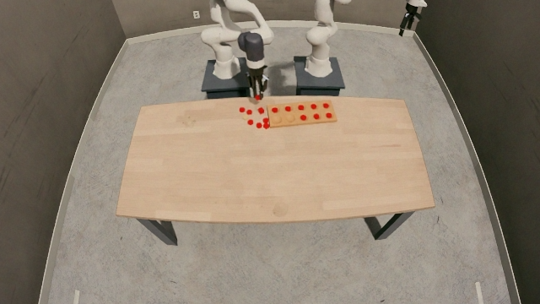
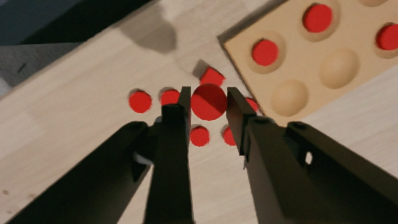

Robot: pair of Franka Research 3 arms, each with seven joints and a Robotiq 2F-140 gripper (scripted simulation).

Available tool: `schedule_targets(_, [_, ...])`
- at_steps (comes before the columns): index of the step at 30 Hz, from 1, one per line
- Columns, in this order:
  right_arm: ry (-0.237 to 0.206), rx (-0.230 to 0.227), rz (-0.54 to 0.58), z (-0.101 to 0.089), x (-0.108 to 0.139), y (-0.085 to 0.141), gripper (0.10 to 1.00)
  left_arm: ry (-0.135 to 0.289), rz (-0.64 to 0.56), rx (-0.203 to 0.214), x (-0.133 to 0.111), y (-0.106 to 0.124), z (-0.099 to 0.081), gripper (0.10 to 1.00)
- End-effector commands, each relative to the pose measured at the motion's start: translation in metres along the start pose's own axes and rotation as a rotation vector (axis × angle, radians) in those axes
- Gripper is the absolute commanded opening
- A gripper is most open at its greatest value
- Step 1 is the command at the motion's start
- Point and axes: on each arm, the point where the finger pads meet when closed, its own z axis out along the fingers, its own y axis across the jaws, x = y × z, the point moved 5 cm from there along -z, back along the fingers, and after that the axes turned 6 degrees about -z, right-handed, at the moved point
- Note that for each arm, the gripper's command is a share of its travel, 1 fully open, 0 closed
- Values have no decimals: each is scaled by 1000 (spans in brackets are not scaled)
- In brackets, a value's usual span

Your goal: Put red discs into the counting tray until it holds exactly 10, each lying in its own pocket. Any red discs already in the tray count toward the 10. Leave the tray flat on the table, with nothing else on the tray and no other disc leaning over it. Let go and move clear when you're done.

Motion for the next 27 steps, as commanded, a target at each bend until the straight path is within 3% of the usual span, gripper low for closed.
schedule_targets(1, [0,21,39,-3,-7,31,99,-4,-8,1,-1,-1,0,1000])
schedule_targets(3, [-1,22,39,-5,-10,55,99,-4,-8,1,-1,-1,0,1000])
schedule_targets(5, [-1,22,39,-5,-10,55,99,-4,-8,1,-1,-1,0,1000])
schedule_targets(11, [3,19,36,-3,-11,128,99,-4,-8,1,-1,-1,0,1000])
schedule_targets(15, [9,16,34,1,-8,162,99,-4,-8,1,-1,-1,0,1000])
schedule_targets(20, [13,14,32,5,-4,181,99,-4,-8,1,-1,-1,0,1000])
schedule_targets(27, [13,14,32,7,-4,182,99,-4,-8,1,-1,-1,0,1000])
